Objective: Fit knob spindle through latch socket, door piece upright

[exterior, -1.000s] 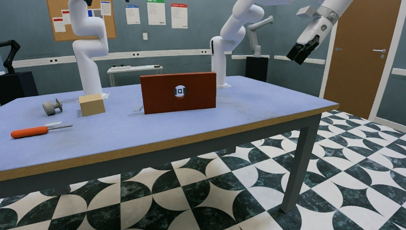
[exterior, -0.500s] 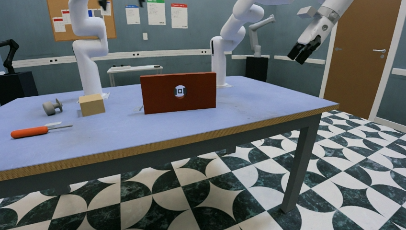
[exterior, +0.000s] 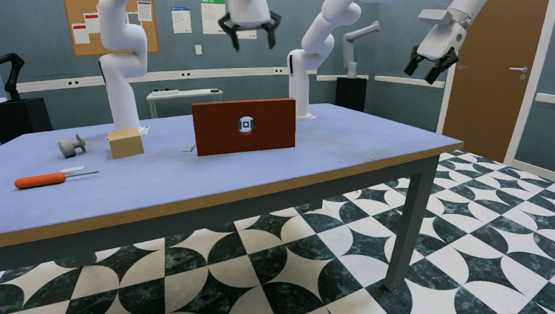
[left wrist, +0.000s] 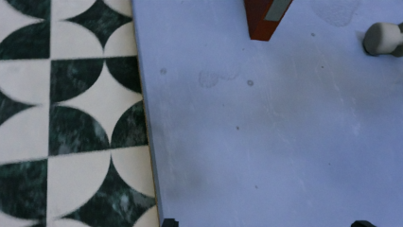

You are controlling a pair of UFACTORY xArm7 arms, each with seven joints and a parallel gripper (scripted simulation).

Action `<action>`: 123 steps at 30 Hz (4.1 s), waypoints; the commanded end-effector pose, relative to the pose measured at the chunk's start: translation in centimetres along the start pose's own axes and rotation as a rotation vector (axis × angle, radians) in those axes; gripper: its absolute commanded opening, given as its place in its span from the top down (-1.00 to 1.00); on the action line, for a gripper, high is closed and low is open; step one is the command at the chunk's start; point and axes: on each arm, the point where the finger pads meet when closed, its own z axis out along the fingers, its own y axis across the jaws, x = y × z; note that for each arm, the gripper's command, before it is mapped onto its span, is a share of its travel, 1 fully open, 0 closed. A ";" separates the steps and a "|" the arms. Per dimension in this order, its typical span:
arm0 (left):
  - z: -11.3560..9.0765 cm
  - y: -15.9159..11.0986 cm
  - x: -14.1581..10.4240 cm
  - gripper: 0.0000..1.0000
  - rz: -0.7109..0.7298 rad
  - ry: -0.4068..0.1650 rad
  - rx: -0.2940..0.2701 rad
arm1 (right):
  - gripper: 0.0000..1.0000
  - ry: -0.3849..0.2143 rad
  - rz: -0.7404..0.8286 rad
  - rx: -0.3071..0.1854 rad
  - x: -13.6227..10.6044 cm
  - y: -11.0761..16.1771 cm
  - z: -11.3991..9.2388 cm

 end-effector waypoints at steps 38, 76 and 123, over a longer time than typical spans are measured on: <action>-8.4 19.5 -18.0 -1.00 -1.177 -0.018 0.269 | -1.00 -0.313 -0.117 -0.061 -26.5 -11.9 -1.3; -8.1 39.4 -24.1 -1.00 -2.090 0.081 0.468 | -1.00 -0.313 -0.117 -0.061 -26.5 -11.9 -1.3; -0.3 61.1 -21.0 -1.00 -3.176 0.362 0.715 | -1.00 -0.313 -0.117 -0.061 -26.5 -11.9 -1.3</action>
